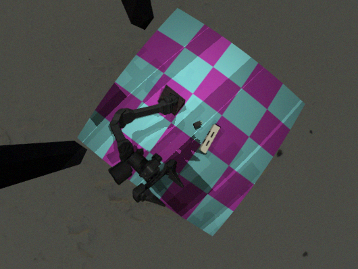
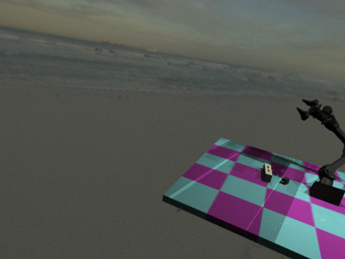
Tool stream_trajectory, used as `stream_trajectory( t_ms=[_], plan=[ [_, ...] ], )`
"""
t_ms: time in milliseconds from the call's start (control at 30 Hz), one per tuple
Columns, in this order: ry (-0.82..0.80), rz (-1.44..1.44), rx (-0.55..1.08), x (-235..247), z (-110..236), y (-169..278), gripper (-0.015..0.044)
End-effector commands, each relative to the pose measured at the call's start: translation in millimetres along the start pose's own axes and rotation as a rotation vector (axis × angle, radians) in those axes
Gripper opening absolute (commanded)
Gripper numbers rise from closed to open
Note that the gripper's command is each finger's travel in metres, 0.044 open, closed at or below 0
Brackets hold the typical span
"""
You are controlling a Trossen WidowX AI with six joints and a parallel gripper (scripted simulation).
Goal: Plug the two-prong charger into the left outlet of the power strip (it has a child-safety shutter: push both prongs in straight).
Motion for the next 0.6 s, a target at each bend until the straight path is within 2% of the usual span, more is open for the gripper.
stream_trajectory(
  t_ms=[0, 267, 567],
  plan=[
    [-0.154, -0.057, 0.028, 41, -24, -4, 0.0440],
    [-0.405, -0.143, 0.101, 110, -50, -11, 0.0440],
    [-0.665, -0.203, 0.221, 185, -61, -14, 0.0440]
  ],
)
Point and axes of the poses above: the point midway between the two fingers, 35 mm back from their tips, its own z axis back along the fingers, its own x axis across the jaws, y = z × x, the point moved 6 cm from there along z, back along the fingers, and after that the axes turned 3 degrees about z, right-handed, at the moved point
